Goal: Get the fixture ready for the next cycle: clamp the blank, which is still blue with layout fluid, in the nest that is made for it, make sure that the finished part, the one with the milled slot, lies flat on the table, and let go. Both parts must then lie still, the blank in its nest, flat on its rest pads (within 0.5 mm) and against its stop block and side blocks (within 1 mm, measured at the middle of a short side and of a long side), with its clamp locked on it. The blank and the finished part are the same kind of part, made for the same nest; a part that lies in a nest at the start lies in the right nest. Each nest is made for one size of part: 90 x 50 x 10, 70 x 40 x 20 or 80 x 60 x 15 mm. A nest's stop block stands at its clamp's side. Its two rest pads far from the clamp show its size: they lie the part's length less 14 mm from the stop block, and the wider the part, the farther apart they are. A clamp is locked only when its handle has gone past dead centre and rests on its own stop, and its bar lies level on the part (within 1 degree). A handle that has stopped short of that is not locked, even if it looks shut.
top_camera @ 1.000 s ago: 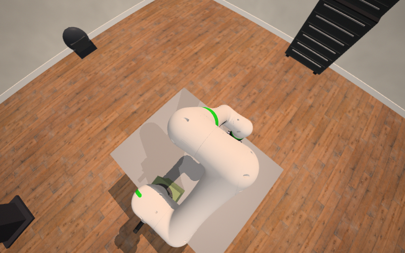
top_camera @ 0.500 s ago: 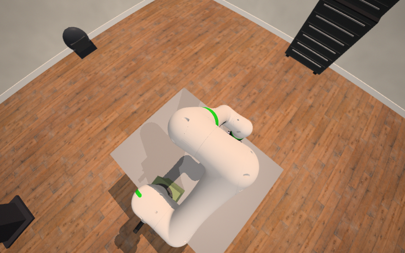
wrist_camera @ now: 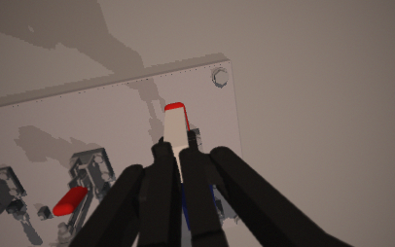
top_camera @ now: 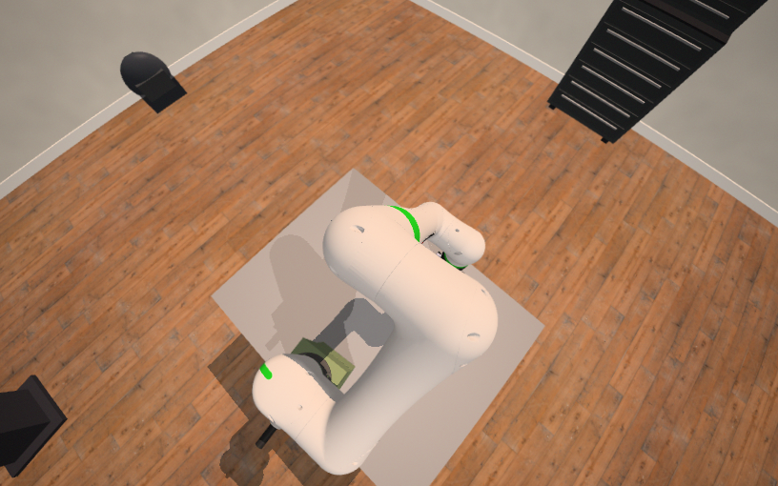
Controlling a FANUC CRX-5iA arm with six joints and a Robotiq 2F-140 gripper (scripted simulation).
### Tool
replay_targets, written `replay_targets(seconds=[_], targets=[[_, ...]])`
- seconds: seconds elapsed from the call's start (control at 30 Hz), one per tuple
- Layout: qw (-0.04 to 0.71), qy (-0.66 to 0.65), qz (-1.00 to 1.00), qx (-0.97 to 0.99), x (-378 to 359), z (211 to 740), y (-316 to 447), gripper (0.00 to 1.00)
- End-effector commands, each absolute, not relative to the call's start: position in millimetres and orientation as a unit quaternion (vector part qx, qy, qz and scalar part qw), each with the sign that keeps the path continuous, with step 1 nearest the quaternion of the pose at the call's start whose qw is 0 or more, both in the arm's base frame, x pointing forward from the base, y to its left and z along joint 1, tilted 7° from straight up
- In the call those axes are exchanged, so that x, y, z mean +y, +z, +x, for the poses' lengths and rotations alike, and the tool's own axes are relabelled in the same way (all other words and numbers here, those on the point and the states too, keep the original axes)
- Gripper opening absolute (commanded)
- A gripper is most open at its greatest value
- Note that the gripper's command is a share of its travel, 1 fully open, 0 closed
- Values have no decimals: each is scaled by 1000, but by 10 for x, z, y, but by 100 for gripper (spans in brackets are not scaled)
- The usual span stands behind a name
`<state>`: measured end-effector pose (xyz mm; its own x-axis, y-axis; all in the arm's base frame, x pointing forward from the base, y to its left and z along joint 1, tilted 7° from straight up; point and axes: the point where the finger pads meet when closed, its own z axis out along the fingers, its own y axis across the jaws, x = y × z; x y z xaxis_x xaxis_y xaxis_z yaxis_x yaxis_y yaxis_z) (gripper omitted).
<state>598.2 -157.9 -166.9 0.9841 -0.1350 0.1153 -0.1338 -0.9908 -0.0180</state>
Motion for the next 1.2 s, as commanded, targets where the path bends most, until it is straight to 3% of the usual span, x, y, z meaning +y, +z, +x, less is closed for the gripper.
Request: replay_targets(seconds=[0.0,1.17], targets=[[5,-58,-996,68,-1580,5984,-1667,0],[5,-58,-996,68,-1580,5988,-1707,0]])
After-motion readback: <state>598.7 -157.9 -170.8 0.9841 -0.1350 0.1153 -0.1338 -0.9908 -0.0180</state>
